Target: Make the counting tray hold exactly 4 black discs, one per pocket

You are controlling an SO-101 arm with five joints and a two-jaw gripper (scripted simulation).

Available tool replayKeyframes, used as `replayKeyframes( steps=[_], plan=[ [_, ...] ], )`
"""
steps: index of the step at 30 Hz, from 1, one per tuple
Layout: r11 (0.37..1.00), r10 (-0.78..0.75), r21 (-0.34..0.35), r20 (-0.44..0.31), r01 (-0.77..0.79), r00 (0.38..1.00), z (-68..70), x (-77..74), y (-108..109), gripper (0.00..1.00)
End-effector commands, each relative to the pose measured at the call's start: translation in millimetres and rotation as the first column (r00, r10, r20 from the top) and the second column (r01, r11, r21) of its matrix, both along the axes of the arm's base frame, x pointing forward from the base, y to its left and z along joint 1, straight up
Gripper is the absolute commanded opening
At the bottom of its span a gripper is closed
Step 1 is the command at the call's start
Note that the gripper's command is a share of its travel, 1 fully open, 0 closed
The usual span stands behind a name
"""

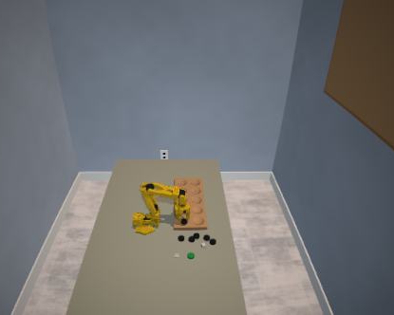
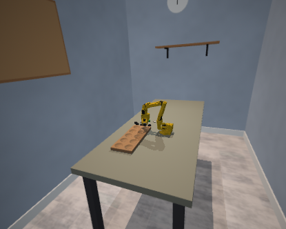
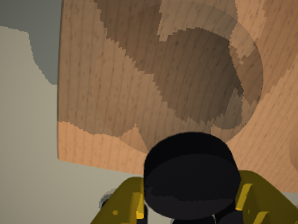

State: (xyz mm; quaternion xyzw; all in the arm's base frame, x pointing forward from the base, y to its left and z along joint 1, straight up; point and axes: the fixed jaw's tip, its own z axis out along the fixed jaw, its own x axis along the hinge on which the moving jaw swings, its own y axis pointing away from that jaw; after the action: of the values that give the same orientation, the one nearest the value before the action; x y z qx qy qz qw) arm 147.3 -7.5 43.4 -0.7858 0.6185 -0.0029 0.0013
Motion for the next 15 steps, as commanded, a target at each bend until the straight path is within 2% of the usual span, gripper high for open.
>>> replayKeyframes(
  steps=[1, 15],
  plan=[
    [0.998, 0.067, 0.0, 0.05, -0.067, 0.997, 6.8, 3.2, 10.7, 0.0],
    [0.993, 0.12, 0.0, 0.05, -0.12, 0.991, 6.6, 0.7, 18.6, 0.0]
  ],
)
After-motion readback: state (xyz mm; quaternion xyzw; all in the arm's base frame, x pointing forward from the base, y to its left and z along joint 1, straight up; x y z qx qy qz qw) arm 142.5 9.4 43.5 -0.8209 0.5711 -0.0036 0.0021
